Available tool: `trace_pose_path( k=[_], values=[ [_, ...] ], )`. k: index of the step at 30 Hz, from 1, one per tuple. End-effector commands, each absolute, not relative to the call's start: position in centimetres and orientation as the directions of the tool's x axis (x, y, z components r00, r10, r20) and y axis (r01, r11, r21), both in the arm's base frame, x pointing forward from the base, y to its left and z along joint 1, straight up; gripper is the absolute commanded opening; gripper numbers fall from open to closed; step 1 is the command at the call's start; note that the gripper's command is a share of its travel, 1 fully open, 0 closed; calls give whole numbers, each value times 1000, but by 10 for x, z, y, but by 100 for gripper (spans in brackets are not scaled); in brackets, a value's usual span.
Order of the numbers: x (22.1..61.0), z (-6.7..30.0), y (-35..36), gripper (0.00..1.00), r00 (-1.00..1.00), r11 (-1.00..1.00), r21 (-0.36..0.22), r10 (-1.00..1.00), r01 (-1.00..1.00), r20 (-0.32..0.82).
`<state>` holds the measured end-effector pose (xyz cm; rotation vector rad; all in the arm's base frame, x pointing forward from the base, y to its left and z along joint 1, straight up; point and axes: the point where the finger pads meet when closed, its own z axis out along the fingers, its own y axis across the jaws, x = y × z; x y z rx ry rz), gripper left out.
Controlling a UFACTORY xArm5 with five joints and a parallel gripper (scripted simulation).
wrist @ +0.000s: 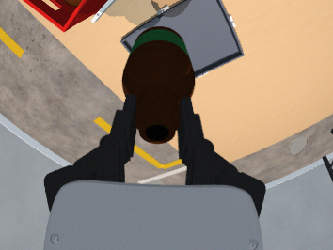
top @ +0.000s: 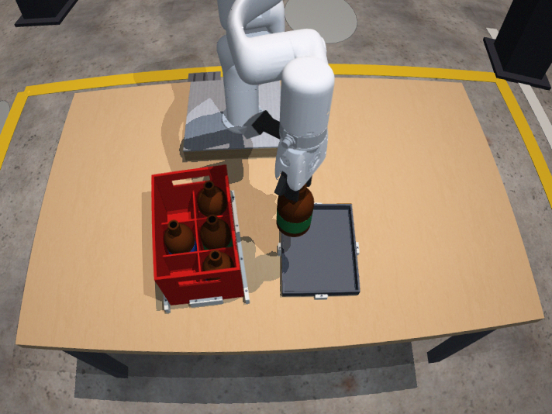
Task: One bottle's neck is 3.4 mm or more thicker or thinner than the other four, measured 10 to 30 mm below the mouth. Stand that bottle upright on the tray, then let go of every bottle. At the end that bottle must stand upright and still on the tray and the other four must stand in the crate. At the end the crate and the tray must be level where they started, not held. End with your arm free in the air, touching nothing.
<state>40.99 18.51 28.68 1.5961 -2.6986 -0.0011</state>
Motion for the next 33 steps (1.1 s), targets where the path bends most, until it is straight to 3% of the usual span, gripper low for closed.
trace_pose_path(
  k=[1, 33],
  values=[
    [408, 288, 191, 0, -482, 482, 1, -876, -876, 2],
    [390, 288, 231, 0, -482, 482, 1, -876, -876, 2]
  ],
)
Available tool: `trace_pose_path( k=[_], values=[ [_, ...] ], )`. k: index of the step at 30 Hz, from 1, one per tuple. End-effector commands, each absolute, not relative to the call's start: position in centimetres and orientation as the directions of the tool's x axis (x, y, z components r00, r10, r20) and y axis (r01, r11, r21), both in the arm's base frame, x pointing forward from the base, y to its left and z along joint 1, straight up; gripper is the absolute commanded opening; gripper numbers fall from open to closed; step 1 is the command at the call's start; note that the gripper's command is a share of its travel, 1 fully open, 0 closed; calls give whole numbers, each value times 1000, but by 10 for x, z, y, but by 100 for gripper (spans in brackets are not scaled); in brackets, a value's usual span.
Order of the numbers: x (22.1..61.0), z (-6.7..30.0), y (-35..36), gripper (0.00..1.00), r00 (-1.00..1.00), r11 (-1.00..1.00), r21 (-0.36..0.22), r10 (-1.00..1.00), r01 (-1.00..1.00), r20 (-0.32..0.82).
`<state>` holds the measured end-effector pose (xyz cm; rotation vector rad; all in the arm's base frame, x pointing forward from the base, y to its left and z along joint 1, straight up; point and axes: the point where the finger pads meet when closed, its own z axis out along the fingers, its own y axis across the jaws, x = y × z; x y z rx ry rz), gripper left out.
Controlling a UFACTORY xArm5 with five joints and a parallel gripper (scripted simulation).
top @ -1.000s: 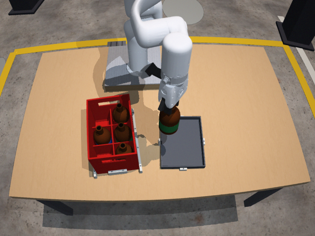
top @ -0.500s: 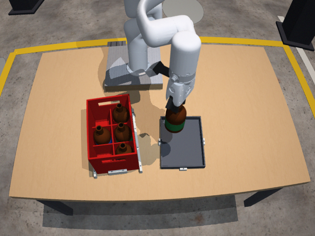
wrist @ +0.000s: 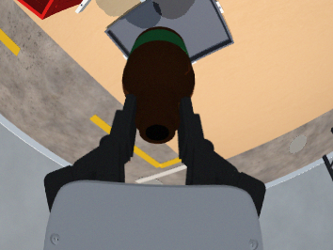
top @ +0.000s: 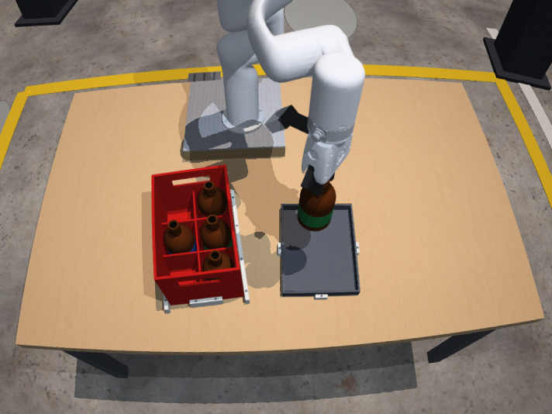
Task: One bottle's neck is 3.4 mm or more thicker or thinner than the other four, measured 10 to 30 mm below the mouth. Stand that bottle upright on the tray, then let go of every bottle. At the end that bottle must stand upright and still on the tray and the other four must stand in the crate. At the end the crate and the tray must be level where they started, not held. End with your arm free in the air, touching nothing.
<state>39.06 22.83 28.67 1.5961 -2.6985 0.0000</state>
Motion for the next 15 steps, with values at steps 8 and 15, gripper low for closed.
trace_pose_path(
  k=[8, 15],
  values=[
    [387, 288, 239, 0, -482, 482, 1, -876, -876, 2],
    [385, 288, 243, 0, -482, 482, 1, -876, -876, 2]
  ],
)
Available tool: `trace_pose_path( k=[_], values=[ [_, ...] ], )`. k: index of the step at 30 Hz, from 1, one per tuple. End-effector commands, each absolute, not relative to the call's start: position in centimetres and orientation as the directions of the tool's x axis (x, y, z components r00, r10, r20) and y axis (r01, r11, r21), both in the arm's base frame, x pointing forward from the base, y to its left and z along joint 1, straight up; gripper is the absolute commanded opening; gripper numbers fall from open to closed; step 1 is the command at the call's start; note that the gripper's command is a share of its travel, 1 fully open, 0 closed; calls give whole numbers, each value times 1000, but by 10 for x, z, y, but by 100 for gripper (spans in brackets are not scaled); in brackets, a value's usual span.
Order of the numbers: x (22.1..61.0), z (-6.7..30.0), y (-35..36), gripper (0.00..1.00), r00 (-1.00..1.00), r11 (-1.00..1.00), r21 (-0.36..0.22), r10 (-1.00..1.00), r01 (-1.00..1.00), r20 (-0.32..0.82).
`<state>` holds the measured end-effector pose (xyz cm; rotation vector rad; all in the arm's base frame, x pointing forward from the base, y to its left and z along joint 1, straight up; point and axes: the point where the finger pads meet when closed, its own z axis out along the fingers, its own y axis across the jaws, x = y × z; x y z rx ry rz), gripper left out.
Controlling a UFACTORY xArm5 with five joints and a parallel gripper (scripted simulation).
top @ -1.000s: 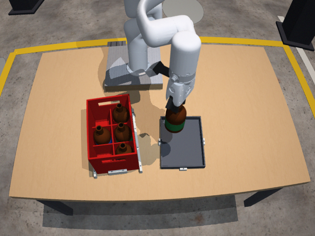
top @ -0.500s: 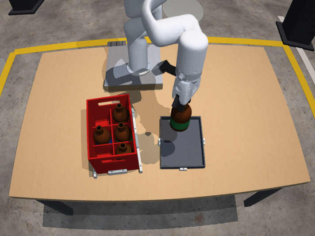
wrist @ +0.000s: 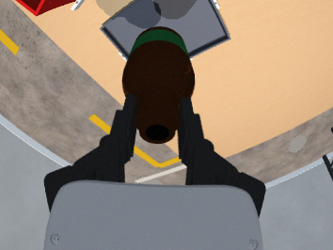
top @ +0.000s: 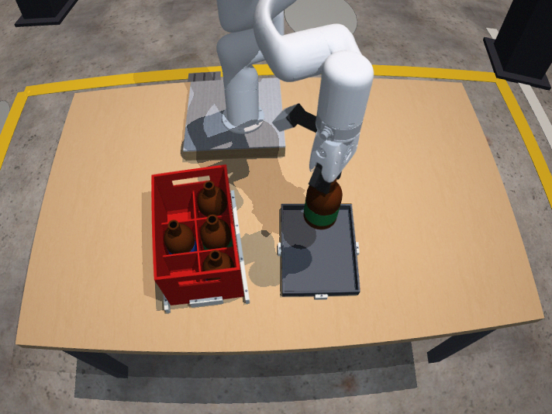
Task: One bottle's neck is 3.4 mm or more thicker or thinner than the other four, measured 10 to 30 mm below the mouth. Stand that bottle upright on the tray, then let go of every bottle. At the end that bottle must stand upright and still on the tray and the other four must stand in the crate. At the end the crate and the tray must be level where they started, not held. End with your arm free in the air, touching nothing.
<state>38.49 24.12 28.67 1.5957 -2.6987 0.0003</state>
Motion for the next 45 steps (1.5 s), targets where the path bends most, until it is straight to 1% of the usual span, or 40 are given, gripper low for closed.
trace_pose_path(
  k=[1, 45],
  values=[
    [385, 288, 243, 0, -482, 482, 1, -876, -876, 2],
    [379, 288, 255, 0, -482, 482, 1, -876, -876, 2]
  ],
)
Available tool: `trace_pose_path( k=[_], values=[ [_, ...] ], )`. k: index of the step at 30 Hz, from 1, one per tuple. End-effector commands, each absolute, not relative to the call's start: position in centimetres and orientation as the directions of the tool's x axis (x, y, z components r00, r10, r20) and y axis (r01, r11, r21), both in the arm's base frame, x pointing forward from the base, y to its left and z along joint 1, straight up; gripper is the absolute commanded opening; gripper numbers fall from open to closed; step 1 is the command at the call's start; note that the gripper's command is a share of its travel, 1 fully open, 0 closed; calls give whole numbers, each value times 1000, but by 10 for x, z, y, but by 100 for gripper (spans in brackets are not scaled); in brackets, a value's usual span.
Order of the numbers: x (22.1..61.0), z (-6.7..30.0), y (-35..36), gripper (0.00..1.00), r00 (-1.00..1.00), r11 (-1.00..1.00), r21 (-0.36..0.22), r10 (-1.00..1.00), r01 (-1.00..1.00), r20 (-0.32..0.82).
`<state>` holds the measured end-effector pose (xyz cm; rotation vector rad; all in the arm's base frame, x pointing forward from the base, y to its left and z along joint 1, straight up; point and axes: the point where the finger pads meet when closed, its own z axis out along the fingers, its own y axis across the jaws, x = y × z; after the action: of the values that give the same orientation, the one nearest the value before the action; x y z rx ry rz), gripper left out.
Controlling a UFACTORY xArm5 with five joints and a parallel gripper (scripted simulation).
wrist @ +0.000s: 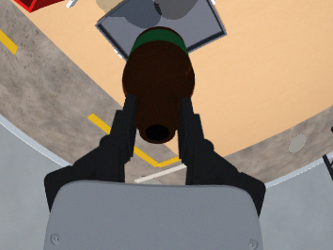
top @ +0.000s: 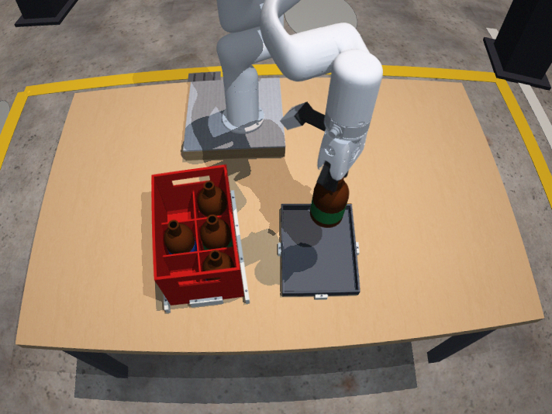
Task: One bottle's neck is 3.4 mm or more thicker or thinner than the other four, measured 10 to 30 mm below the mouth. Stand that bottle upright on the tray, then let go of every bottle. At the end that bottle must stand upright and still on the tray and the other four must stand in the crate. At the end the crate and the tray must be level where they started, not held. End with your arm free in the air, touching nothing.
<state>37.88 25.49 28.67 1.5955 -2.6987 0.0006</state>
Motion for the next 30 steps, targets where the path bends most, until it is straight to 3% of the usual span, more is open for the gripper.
trace_pose_path(
  k=[1, 30],
  values=[
    [379, 288, 255, 0, -482, 482, 1, -876, -876, 2],
    [379, 286, 256, 0, -482, 482, 1, -876, -876, 2]
  ],
)
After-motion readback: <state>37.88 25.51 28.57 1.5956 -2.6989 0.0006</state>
